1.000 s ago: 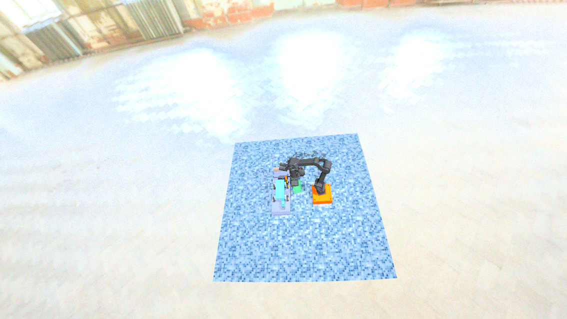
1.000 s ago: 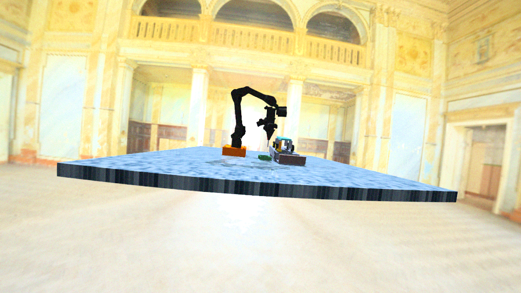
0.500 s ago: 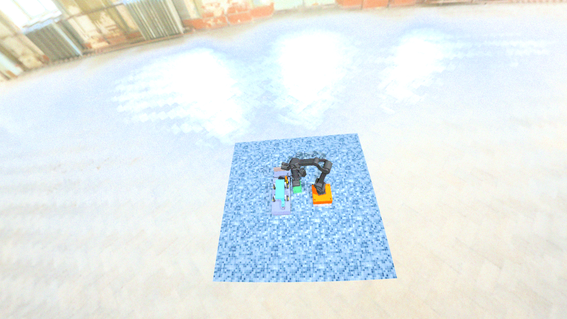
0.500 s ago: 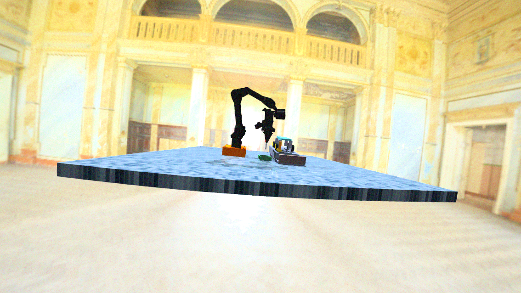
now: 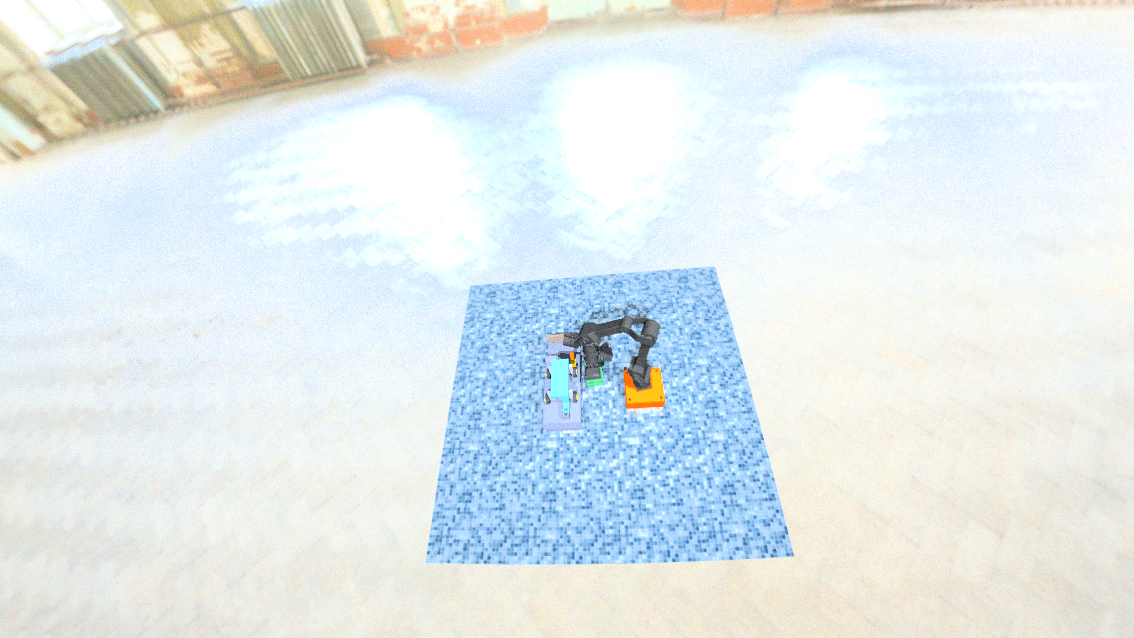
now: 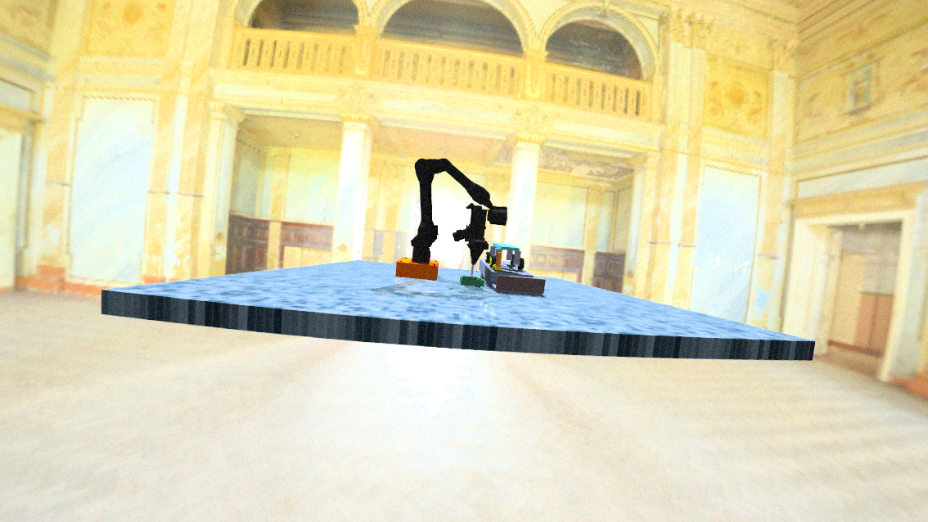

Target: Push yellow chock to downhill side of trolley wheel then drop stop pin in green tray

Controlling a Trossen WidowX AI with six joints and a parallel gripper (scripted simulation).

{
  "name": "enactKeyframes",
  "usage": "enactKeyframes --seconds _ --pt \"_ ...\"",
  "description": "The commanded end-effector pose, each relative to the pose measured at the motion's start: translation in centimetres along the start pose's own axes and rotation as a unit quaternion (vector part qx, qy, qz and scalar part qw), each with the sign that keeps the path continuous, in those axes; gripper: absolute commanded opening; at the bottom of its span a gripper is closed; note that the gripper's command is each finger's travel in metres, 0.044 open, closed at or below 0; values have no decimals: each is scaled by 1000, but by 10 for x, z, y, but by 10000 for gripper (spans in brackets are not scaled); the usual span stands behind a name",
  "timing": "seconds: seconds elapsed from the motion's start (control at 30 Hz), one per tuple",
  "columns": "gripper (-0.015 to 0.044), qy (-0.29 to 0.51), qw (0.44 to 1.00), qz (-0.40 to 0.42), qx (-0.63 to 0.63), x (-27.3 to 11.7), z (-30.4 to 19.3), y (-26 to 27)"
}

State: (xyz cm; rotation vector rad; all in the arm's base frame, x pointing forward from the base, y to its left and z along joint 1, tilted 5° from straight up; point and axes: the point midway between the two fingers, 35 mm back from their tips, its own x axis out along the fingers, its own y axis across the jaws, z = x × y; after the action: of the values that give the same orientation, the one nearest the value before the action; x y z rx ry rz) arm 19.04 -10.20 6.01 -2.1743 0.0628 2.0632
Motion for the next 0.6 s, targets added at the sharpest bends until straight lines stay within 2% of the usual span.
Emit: enactKeyframes --seconds 0.0,0.2,0.43,0.57 --pt "0 -5 1000 -5 2 14 3 -6" --pt "0 -5 1000 -5 2 20 4 -8" --pt "184 -5 1000 -5 2 19 4 -4" --pt "190 -5 1000 -5 2 19 4 -1"
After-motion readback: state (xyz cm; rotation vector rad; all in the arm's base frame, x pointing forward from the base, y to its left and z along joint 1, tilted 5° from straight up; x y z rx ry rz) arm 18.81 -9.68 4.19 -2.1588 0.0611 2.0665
